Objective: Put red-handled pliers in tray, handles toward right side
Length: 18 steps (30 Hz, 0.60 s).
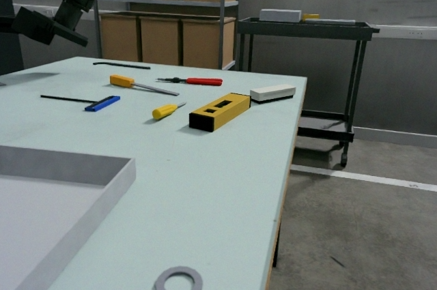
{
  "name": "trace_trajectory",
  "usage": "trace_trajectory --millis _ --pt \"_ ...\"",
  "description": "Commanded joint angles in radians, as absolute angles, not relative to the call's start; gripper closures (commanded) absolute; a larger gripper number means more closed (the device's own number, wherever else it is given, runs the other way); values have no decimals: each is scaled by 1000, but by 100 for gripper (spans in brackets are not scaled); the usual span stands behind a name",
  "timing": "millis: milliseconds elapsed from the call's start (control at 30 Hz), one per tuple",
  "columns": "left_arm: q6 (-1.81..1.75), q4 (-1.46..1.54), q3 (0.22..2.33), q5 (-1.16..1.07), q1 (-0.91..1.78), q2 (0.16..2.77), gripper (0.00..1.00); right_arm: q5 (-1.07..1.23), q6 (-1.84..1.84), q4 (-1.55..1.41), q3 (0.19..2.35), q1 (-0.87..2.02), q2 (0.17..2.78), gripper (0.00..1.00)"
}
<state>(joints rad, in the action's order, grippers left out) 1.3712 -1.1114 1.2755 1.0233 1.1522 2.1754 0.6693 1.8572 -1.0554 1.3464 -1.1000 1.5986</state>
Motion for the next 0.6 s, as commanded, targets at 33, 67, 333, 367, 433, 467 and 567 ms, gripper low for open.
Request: trace_trajectory --millis 33,67,333,367,433,467,567 --pt "1365 -1121 1291 1011 1171 2156 0 684 1860 -1061 1353 -1105 1590 0" --pt "1365 -1121 1291 1011 1171 2156 0 684 1860 -1061 1353 -1105 1590 0" --pt "1365 -1121 1291 1011 1171 2156 0 684 1860 -1061 1353 -1105 1590 0" --pt "1365 -1121 1291 1011 1171 2156 0 684 1860 -1061 1353 -1105 1590 0" --pt "1365 -1121 1291 1011 1171 2156 0 684 1860 -1061 1353 -1105 1590 0" --pt "1365 -1121 1291 1011 1171 2156 0 684 1860 -1061 1353 -1105 1590 0" --pt "1370 -1116 1282 1022 1158 2168 0 671 1859 -1057 1351 -1104 1591 0"
